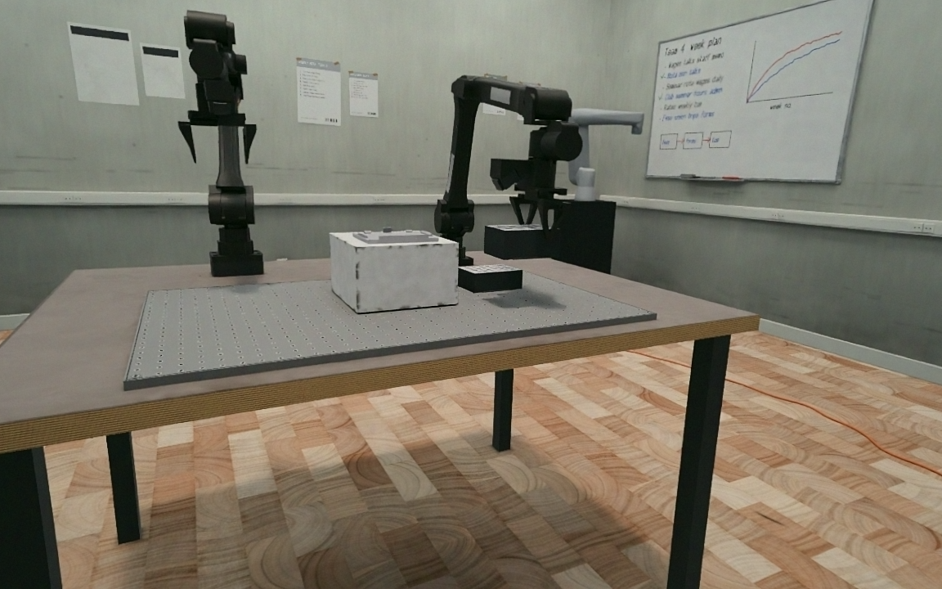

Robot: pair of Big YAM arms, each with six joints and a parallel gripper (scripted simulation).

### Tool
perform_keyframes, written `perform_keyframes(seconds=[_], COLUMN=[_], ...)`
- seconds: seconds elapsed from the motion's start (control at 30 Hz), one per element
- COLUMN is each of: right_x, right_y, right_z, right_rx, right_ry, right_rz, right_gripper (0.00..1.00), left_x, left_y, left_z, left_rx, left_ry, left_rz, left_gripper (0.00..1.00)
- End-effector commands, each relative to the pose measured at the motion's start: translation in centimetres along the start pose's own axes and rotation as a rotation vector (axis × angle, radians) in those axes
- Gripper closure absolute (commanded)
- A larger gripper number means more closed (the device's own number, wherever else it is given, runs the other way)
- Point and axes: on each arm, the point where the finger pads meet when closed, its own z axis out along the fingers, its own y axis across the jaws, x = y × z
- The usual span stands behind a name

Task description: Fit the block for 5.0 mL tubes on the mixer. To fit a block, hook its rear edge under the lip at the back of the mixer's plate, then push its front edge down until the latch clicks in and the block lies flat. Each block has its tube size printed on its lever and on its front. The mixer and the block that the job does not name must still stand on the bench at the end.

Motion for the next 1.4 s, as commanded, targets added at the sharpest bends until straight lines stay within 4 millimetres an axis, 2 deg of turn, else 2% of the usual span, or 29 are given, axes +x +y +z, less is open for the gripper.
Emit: perform_keyframes(seconds=[0.0,0.2,0.33,0.57,0.67,0.83,0.97,1.27,1.37], right_x=[-1.7,-1.7,-1.4,-0.8,-0.6,-0.5,-0.4,-1.1,-1.1], right_y=[-0.2,-0.2,-0.2,-0.1,-0.1,0.0,0.0,-0.1,-0.1], right_z=[-2.0,-2.1,-1.5,-0.4,-0.1,0.0,0.2,-0.9,-1.1], right_rx=[0.012,0.013,0.010,0.006,0.004,0.004,0.003,0.007,0.007], right_ry=[-0.061,-0.064,-0.049,-0.020,-0.011,-0.008,-0.003,-0.030,-0.034], right_rz=[0.008,0.008,0.008,0.008,0.008,0.008,0.008,0.008,0.008], right_gripper=[0.00,0.00,0.00,0.00,0.00,0.00,0.00,0.00,0.00], left_x=[-1.6,-2.2,-1.5,-2.7,-3.2,-3.4,-3.2,-4.8,-4.8], left_y=[1.1,0.0,-0.6,-1.3,-1.3,-1.2,-1.4,-2.4,-2.1], left_z=[-6.0,-6.4,-6.5,-7.5,-8.1,-7.7,-9.1,-11.0,-10.7], left_rx=[-0.110,-0.099,-0.091,-0.093,-0.100,-0.095,-0.109,-0.122,-0.121], left_ry=[-0.017,-0.019,-0.016,-0.017,-0.020,-0.017,-0.020,-0.026,-0.024], left_rz=[0.004,0.013,-0.003,0.003,0.008,0.014,-0.003,0.010,0.011], left_gripper=[1.00,1.00,1.00,1.00,1.00,1.00,1.00,1.00,1.00])
